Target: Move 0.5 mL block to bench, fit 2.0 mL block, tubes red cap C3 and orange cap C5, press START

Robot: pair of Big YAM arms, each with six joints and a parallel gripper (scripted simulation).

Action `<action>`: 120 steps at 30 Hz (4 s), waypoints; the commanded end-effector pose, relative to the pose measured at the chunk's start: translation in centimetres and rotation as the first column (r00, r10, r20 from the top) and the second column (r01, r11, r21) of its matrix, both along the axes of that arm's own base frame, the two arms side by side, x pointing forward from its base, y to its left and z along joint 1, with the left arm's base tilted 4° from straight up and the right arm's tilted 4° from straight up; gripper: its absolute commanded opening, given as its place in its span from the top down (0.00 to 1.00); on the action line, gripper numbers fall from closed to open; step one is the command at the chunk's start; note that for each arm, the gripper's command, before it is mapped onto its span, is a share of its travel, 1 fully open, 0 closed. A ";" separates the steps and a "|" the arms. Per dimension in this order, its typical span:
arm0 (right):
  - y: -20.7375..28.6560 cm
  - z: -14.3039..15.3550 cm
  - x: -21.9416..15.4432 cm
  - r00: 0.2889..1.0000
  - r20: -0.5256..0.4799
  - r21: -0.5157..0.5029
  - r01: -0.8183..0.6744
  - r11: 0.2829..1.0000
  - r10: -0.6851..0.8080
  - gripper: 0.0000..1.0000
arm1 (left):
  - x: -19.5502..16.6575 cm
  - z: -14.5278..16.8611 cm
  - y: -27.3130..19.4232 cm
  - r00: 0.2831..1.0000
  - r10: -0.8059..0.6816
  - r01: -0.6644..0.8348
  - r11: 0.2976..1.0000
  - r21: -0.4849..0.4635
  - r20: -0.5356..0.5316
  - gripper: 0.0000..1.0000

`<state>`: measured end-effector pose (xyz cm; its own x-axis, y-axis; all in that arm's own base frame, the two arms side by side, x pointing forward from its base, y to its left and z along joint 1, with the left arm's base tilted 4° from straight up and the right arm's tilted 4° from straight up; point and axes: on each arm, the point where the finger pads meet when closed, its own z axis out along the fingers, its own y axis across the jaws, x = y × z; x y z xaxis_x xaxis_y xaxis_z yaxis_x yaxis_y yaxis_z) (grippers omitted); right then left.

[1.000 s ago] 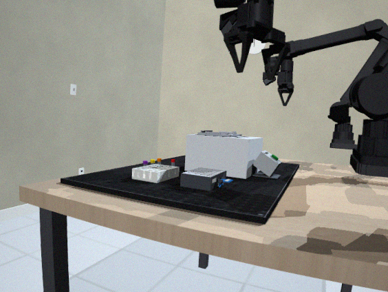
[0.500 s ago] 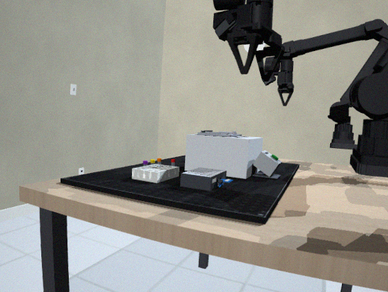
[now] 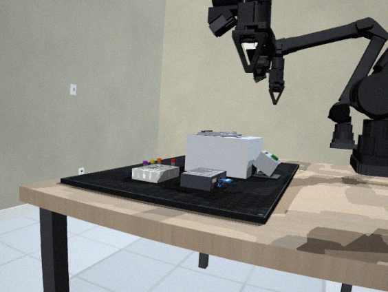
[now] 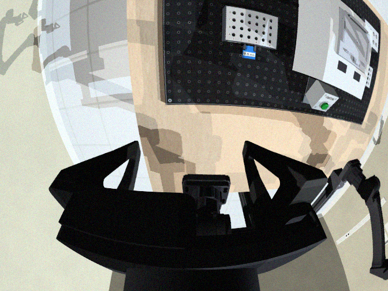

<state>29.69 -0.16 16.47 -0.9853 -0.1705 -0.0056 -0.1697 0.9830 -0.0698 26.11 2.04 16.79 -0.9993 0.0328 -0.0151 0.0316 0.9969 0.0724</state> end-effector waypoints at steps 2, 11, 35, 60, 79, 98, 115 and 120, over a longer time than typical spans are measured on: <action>0.6 2.0 3.6 0.994 0.057 -0.008 -0.098 0.995 0.098 0.00 | 2.0 1.6 -0.1 0.996 0.068 -0.067 0.998 -0.003 0.049 0.00; 3.8 2.0 7.6 0.947 0.046 -0.008 -0.317 0.948 0.317 0.00 | 1.9 1.6 -0.1 0.999 0.020 -0.020 1.000 0.000 0.045 0.00; 4.5 1.8 9.1 0.766 -0.005 -0.022 -0.643 0.766 0.643 0.00 | 1.8 1.5 -0.1 0.999 -0.024 0.024 1.000 0.003 0.040 0.00; 5.7 0.4 10.4 0.402 -0.059 0.018 -0.915 0.403 0.914 0.00 | 1.7 1.5 -0.1 0.999 -0.018 0.018 1.000 0.002 0.039 0.00; 4.9 -6.8 10.2 0.076 -0.089 0.055 -0.995 0.081 0.993 0.00 | 1.6 1.4 0.0 0.999 -0.023 0.023 1.000 0.002 0.037 0.00; 4.6 -15.0 10.9 0.150 -0.076 0.031 -0.988 0.152 0.986 0.00 | 1.5 1.4 0.0 0.999 -0.021 0.021 1.000 0.002 0.035 0.00; 4.4 -19.5 11.3 0.160 -0.074 0.018 -0.987 0.162 0.984 0.00 | 1.4 1.4 0.0 0.999 -0.020 0.020 1.000 0.002 0.034 0.00; 4.5 -19.1 11.9 0.147 -0.071 0.006 -0.989 0.148 0.987 0.00 | 1.4 1.4 0.0 0.999 -0.019 0.019 1.000 0.002 0.034 0.00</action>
